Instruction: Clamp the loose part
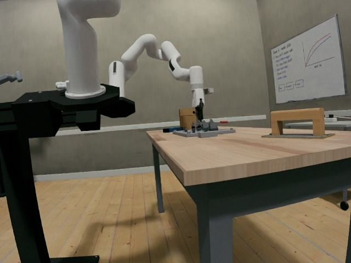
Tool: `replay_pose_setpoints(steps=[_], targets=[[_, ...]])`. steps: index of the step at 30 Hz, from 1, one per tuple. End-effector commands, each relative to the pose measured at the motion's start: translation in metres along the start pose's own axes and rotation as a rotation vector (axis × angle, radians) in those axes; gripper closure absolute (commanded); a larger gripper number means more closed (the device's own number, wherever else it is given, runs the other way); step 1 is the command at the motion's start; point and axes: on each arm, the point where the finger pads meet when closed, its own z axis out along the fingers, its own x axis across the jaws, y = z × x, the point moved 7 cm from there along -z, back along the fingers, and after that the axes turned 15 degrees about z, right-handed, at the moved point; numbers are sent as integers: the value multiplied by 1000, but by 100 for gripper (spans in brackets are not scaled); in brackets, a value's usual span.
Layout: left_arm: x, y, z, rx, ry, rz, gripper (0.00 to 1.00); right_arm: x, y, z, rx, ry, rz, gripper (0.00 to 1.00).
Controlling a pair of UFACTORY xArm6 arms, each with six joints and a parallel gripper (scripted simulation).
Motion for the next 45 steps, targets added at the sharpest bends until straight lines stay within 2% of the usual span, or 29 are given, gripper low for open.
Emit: replay_pose_setpoints(steps=[1,16,17,45], targets=[[0,-2,-2,6,0,-1,100,0,-1,-3,7,-2,0,0],[0,-2,-2,6,0,-1,100,0,-1,-3,7,-2,0,0],[0,-2,-2,6,0,-1,52,0,-1,-3,7,-2,0,0],[0,-2,-3,6,0,-1,52,0,-1,-3,7,-2,0,0]])
